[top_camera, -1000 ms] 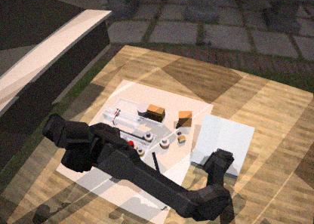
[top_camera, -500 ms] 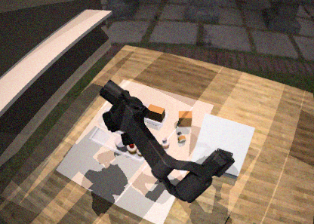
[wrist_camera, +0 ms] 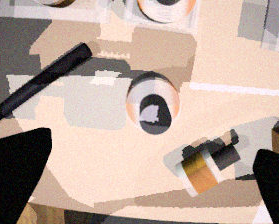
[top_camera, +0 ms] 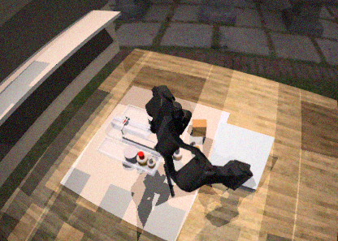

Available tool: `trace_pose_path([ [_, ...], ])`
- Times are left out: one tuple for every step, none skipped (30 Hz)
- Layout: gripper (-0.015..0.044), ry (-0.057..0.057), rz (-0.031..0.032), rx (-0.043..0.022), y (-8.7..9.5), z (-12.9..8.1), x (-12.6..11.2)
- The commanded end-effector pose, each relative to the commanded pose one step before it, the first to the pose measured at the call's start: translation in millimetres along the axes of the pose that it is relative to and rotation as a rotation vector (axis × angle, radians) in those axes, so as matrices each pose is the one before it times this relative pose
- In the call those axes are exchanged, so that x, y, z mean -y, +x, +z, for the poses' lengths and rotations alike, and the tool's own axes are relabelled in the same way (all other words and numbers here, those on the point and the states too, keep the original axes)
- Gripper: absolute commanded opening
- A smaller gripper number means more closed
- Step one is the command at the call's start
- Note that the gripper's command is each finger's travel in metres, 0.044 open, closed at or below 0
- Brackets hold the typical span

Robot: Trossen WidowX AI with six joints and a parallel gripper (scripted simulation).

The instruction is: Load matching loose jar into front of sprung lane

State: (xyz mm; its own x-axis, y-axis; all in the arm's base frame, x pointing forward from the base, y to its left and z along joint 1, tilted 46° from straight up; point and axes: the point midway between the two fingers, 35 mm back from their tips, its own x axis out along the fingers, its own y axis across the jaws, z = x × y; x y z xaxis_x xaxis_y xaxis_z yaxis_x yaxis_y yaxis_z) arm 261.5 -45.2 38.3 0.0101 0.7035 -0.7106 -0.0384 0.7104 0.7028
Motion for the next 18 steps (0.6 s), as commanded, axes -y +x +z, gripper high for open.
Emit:
trace_pose_path([
  [0.044, 0.0227, 0.00675, -0.01093, 3.13, -2.95, 0.77],
  [0.044, -0.0001, -0.00001, 0.00019, 7.6, 0.32, 0.29],
  [0.044, -0.0002, 0.00044, 0.00018, 11.32, 0.08, 0.21],
  [0.044, -0.0002, 0.00059, 0.00004, 7.48, -0.21, -0.01],
  [0.044, -0.0001, 0.00025, 0.0, 2.48, -0.12, -0.03],
  [0.044, 0.0, 0.0, 0.0, 0.0, 0.0, 0.0],
  [0.044, 0.0, 0.0, 0.0, 0.0, 0.0, 0.0],
  [0.044, 0.0, 0.00008, 0.00004, 2.49, 0.13, 0.55],
  [0.044, 0.0, 0.0001, 0.00003, 2.48, 0.1, 0.54],
  [0.044, 0.0, 0.00001, 0.00002, 1.22, 0.04, 0.02],
  [0.044, 0.0, 0.00007, 0.00006, 3.64, 0.08, 0.04],
  [0.044, -0.0001, 0.00023, 0.00006, 5.44, 0.02, 0.0],
  [0.044, -0.0001, 0.00024, 0.00002, 3.61, -0.05, -0.03],
  [0.044, 0.0, 0.00009, 0.0, 1.2, -0.03, -0.02],
  [0.044, 0.0, 0.0, 0.0, 0.0, 0.0, 0.0],
  [0.044, 0.0, -0.00001, 0.0, 0.26, 0.01, 0.01],
  [0.044, 0.0, -0.00004, 0.00001, 0.78, 0.04, 0.02],
  [0.044, 0.0, -0.00006, 0.00002, 1.3, 0.06, 0.02],
])
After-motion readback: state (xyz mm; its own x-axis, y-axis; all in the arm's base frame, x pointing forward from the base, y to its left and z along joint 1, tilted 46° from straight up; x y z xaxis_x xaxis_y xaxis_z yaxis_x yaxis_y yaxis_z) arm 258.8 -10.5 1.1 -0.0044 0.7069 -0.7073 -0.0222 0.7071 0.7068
